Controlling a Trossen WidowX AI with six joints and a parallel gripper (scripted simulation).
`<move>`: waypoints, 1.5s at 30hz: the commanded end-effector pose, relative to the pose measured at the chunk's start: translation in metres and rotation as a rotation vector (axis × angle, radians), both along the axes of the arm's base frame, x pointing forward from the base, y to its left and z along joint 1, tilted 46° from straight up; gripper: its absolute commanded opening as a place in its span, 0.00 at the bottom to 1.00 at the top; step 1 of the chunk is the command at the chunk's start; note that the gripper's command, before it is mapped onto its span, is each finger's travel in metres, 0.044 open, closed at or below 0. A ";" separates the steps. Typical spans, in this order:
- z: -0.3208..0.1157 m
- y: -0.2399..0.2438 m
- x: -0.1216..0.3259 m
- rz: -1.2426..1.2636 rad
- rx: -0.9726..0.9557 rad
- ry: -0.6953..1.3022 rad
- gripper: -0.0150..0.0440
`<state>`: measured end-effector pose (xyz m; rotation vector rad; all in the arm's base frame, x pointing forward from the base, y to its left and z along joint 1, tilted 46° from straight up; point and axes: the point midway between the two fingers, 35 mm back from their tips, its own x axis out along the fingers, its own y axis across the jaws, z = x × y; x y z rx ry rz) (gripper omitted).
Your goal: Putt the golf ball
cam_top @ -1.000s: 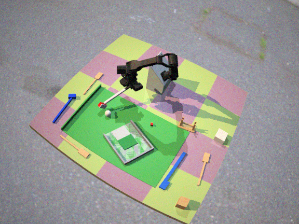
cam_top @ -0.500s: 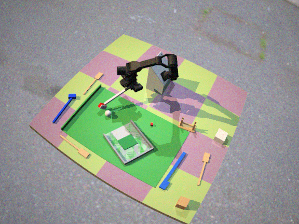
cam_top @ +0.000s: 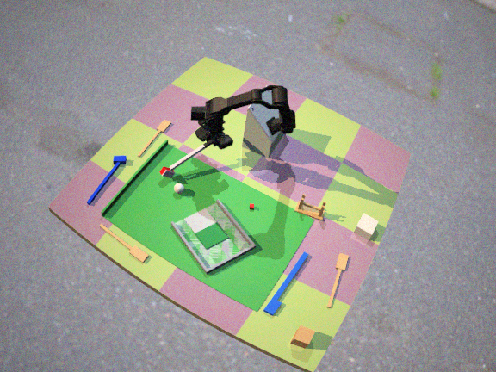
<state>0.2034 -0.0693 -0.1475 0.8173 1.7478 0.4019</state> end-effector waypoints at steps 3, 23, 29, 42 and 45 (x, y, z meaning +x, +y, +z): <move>0.000 0.000 0.000 0.000 0.000 0.000 0.25; 0.086 0.095 0.045 0.004 0.003 -0.008 0.25; 0.104 0.076 0.050 0.004 0.000 -0.008 0.25; 0.121 0.059 0.053 -0.004 0.004 -0.005 0.25; 0.121 0.059 0.053 -0.004 0.004 -0.005 0.25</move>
